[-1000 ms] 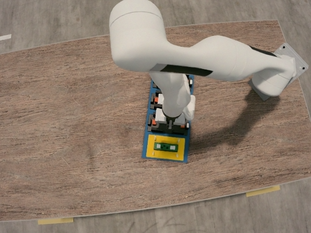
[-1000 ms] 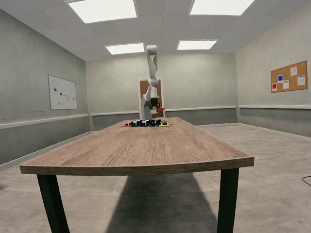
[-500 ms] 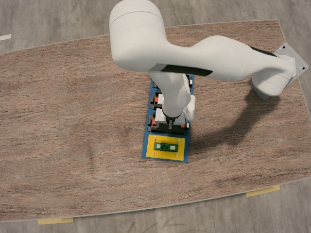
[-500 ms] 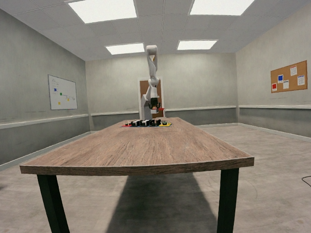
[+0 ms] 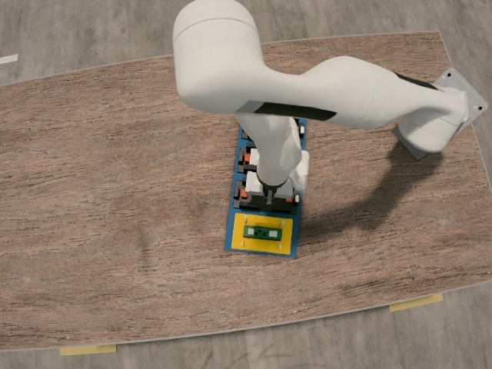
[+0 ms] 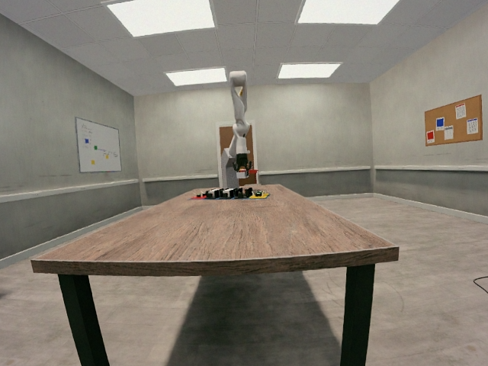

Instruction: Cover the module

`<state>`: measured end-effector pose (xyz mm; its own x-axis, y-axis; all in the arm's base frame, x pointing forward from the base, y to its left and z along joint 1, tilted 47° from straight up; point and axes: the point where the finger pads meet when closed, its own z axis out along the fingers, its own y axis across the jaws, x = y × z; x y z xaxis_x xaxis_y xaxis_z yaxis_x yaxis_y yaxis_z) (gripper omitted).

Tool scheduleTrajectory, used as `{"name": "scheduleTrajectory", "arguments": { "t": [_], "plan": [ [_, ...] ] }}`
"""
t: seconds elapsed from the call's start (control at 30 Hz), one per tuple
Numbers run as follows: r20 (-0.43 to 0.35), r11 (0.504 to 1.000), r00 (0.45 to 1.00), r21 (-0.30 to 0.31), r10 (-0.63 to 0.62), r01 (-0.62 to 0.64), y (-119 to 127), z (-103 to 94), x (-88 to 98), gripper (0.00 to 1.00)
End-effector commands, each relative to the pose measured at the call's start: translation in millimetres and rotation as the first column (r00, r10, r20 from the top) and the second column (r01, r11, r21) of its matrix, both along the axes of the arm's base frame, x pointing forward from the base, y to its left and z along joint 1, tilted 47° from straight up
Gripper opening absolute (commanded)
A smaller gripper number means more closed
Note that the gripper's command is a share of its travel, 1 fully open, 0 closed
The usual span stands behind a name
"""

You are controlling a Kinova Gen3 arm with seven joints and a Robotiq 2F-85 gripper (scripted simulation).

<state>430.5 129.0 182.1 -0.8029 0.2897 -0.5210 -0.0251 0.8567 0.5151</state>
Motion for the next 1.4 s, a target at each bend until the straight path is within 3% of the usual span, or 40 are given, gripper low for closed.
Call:
{"name": "scheduleTrajectory", "arguments": {
  "t": [0.0,0.7,1.03,1.27,1.37],
  "plan": [
    [0.000,1.000,1.000,0.000,0.000,0.000,-0.2,0.2,0.0,0.00],
    [0.000,1.000,1.000,0.000,0.000,0.000,-0.2,0.2,0.0,0.00],
    [0.000,1.000,1.000,0.000,0.000,0.000,57.1,11.1,13.7,0.00],
    [0.000,1.000,1.000,0.000,0.000,0.000,57.1,11.1,13.7,0.00],
    [0.000,1.000,1.000,0.001,0.001,-0.001,74.0,14.2,18.2,0.00]
  ]
}}
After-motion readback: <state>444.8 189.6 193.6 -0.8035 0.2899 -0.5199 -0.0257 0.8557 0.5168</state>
